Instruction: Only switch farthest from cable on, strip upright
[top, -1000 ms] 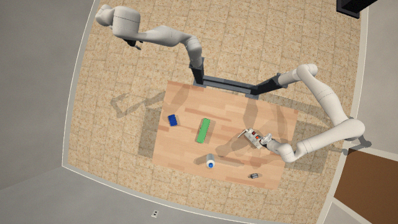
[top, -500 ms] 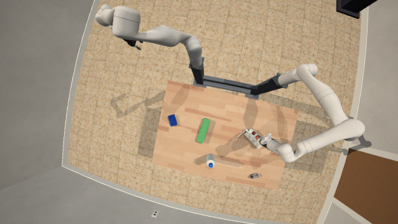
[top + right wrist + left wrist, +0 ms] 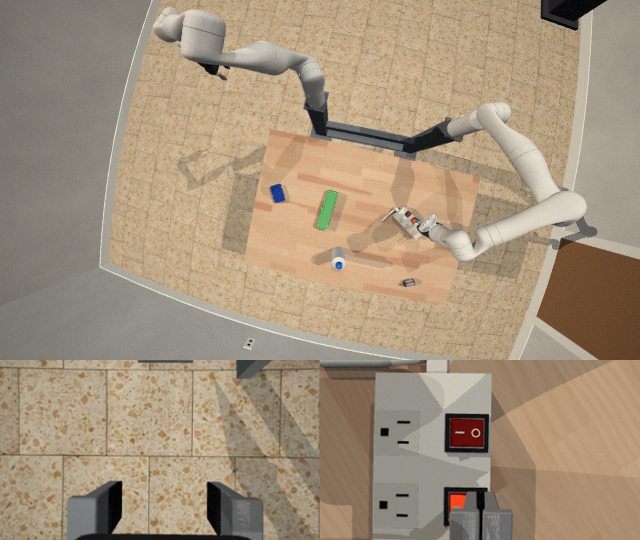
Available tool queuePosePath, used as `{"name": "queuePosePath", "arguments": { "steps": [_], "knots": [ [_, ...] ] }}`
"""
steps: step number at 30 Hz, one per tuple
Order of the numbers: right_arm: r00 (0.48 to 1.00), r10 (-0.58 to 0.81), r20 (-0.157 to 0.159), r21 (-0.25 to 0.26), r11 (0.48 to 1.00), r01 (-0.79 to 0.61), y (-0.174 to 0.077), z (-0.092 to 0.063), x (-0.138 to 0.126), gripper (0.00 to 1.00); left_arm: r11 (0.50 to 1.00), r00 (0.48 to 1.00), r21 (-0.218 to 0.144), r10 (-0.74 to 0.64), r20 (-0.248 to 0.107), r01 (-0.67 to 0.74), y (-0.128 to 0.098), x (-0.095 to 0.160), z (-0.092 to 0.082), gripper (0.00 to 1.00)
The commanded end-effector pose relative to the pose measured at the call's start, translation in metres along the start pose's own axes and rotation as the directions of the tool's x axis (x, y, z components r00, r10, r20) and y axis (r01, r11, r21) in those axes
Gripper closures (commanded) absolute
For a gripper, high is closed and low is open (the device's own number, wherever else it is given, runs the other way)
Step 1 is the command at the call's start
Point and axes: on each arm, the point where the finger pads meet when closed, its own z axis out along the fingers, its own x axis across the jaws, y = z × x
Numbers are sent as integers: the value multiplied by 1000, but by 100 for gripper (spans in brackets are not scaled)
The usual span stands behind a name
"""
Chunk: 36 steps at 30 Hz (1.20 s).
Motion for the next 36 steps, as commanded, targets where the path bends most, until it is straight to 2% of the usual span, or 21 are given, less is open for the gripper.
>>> {"name": "queuePosePath", "arguments": {
  "steps": [1, 36],
  "knots": [
    [1000, 0, 0, -2, 1000, 0, 0, -1, 0, 0, 1000, 1000, -1, 0, 2, 0, 0, -1, -1, 100],
    [1000, 0, 0, -2, 1000, 0, 0, -1, 0, 0, 1000, 1000, -1, 0, 2, 0, 0, -1, 3, 100]
  ]
}}
